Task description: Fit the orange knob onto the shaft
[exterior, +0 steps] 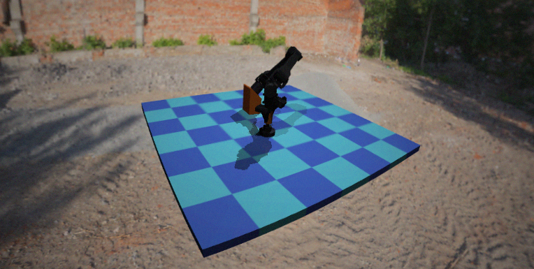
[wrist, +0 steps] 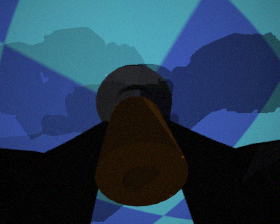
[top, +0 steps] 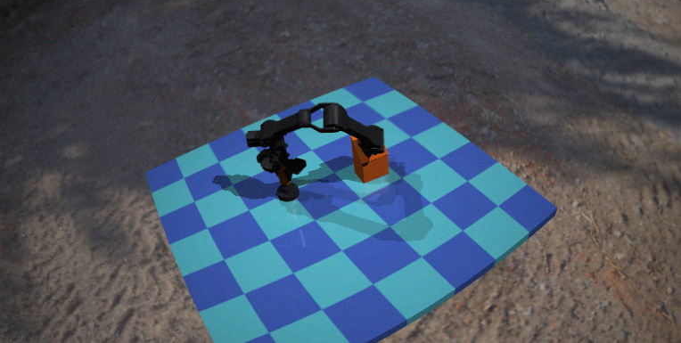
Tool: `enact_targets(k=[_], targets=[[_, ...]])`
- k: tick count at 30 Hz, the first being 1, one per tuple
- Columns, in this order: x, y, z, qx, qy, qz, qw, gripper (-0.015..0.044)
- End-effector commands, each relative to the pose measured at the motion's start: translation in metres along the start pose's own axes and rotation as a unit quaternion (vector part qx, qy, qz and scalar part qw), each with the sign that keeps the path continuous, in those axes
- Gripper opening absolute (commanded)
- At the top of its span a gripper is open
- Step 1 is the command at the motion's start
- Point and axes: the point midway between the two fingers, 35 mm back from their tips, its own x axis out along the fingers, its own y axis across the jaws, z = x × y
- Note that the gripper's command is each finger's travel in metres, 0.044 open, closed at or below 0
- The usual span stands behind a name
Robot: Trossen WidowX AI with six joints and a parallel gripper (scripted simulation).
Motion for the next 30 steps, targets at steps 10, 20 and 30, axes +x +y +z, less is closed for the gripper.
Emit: enact_targets(k=[10, 20, 30], targets=[[0.0031, -0.0002, -0.0016, -0.015, 0.000, -0.001, 1.000, 0.0000], [0.0030, -0.0003, -0.0012, -0.015, 0.000, -0.001, 1.000, 0.0000], [-0.0015, -0.0006, -0.0005, -0.028, 0.000, -0.001, 1.000, 0.0000]])
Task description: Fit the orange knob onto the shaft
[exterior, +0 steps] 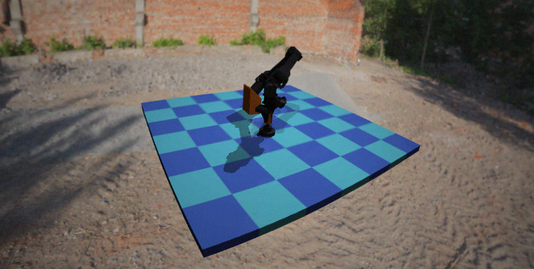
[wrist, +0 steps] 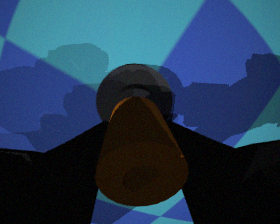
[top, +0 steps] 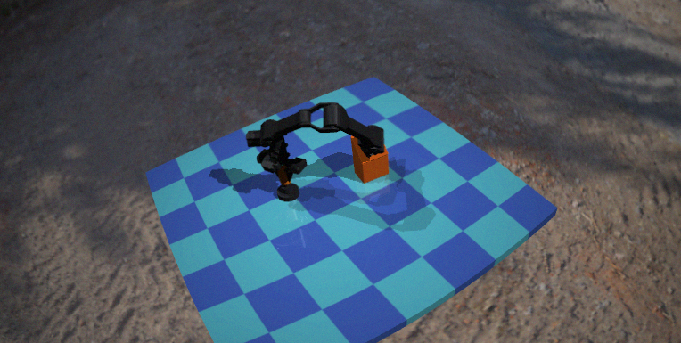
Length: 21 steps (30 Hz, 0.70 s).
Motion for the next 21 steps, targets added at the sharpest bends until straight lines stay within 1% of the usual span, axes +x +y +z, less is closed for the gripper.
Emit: enact_targets(k=[1, 6, 21], targets=[[-0.0019, -0.0008, 0.0007, -0.026, 0.000, -0.002, 1.000, 0.0000], [-0.0004, -0.0004, 0.0004, -0.104, 0.000, -0.001, 0.995, 0.0000], [0.0026, -0.0005, -0.0005, -0.104, 0.000, -0.001, 0.995, 0.0000]])
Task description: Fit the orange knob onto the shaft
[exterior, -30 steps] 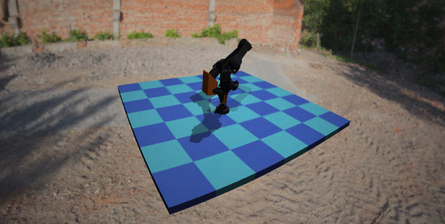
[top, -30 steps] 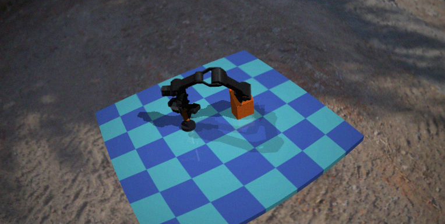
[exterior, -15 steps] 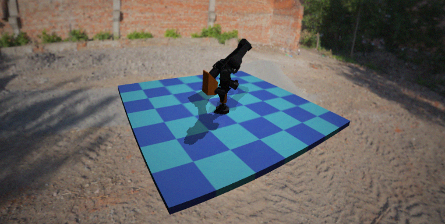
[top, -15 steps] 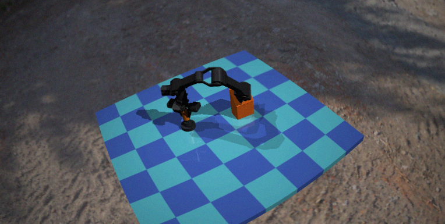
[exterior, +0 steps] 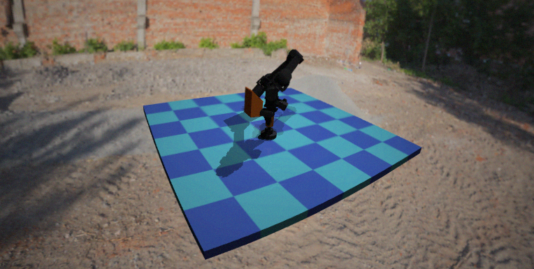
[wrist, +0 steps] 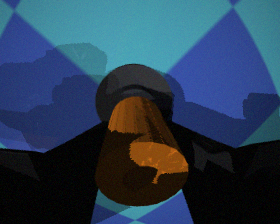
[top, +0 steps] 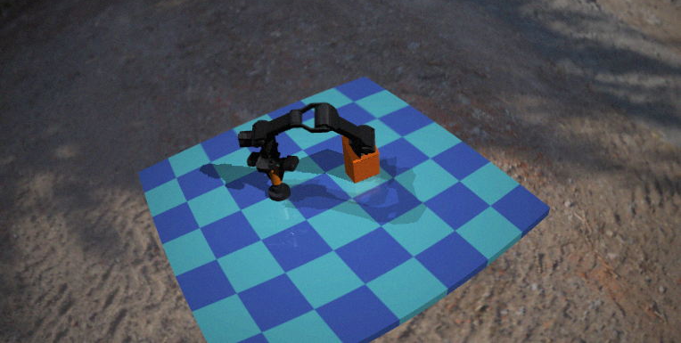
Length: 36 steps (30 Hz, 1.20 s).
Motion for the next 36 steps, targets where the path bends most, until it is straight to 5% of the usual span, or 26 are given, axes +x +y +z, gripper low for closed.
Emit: enact_targets(k=[1, 36], targets=[[0.0006, -0.0002, -0.0006, -0.003, 0.000, 0.000, 1.000, 0.0000], [-0.0008, -0.0013, 0.0003, -0.107, 0.000, 0.000, 0.994, 0.0000]])
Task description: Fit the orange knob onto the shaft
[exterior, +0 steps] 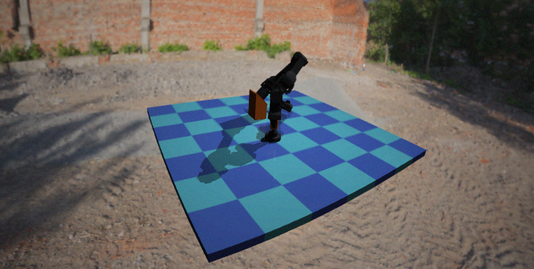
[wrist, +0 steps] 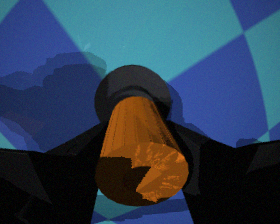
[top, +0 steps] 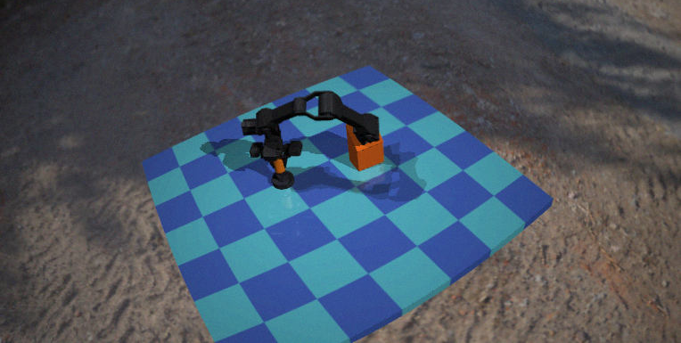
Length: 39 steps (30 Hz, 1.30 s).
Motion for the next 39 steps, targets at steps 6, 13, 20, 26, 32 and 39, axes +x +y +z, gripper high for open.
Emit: enact_targets(k=[6, 13, 20, 26, 32, 39], targets=[[0.0010, 0.0020, -0.0024, -0.003, 0.001, 0.000, 1.000, 0.0000], [0.0017, 0.0017, -0.0020, -0.003, 0.001, 0.000, 1.000, 0.0000], [-0.0027, 0.0007, -0.0005, -0.008, 0.001, 0.000, 1.000, 0.0000], [-0.0020, -0.0008, 0.0011, -0.103, 0.001, 0.000, 0.995, 0.0000], [-0.0004, -0.0003, 0.0004, -0.108, 0.001, 0.000, 0.994, 0.0000], [0.0001, 0.0013, -0.0016, -0.108, 0.001, 0.000, 0.994, 0.0000]])
